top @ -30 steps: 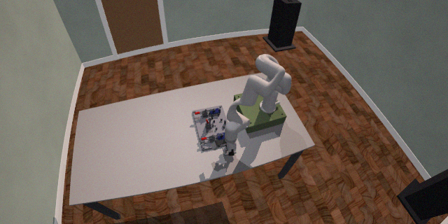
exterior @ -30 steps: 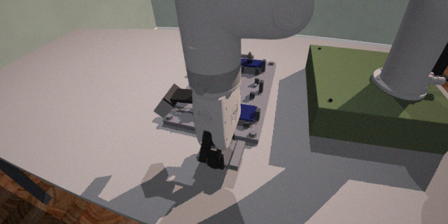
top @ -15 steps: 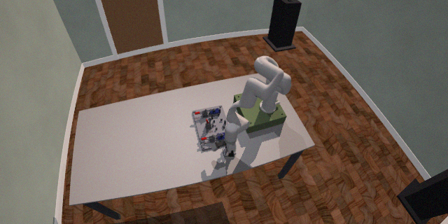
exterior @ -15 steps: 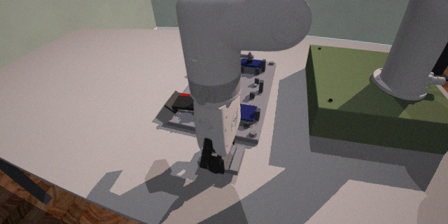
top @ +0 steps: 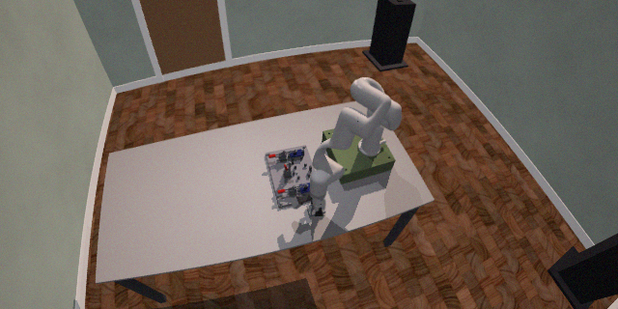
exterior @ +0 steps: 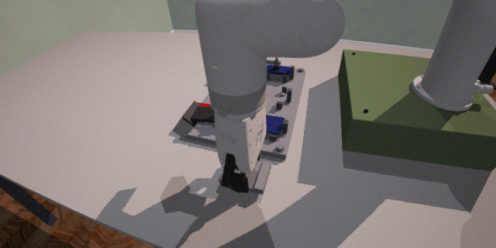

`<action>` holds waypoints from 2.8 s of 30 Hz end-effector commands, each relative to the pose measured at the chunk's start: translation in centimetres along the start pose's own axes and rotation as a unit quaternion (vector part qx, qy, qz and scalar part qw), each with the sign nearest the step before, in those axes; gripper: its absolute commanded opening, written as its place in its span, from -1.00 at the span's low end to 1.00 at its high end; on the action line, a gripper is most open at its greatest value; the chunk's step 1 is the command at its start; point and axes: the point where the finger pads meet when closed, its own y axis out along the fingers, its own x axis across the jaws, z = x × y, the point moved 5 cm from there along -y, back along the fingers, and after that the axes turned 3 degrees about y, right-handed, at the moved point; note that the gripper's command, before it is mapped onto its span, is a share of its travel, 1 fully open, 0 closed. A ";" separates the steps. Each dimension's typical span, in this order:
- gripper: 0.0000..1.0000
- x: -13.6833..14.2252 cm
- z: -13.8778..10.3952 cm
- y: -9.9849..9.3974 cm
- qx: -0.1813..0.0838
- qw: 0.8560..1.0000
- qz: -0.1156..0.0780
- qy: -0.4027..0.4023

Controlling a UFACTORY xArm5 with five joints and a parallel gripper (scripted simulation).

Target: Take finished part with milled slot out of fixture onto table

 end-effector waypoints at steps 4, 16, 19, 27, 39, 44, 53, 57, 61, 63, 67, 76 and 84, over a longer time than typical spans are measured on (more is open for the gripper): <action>-1.00 -0.1 0.1 -0.1 0.001 1.000 0.001 0.000; -1.00 -0.1 0.1 -0.1 0.001 1.000 0.001 0.000; -1.00 -0.1 0.1 -0.1 0.001 1.000 0.001 0.000; -1.00 -0.1 0.1 0.1 0.001 1.000 0.001 0.000; -1.00 -0.1 0.1 0.5 0.001 1.000 0.001 0.000; -1.00 -0.1 0.1 0.6 0.001 1.000 0.001 0.000; -1.00 -0.1 0.1 0.6 0.001 1.000 0.001 0.000; -1.00 -0.1 0.1 0.6 0.001 1.000 0.001 0.000; -1.00 -0.1 0.1 0.6 0.001 1.000 0.001 0.000; -1.00 -0.1 0.1 0.6 0.001 1.000 0.001 0.000; 0.89 -0.1 0.1 0.6 0.001 1.000 0.001 0.000; 0.89 -0.1 0.1 0.6 0.001 1.000 0.001 0.000; 0.89 -0.1 0.1 0.6 0.001 1.000 0.001 0.000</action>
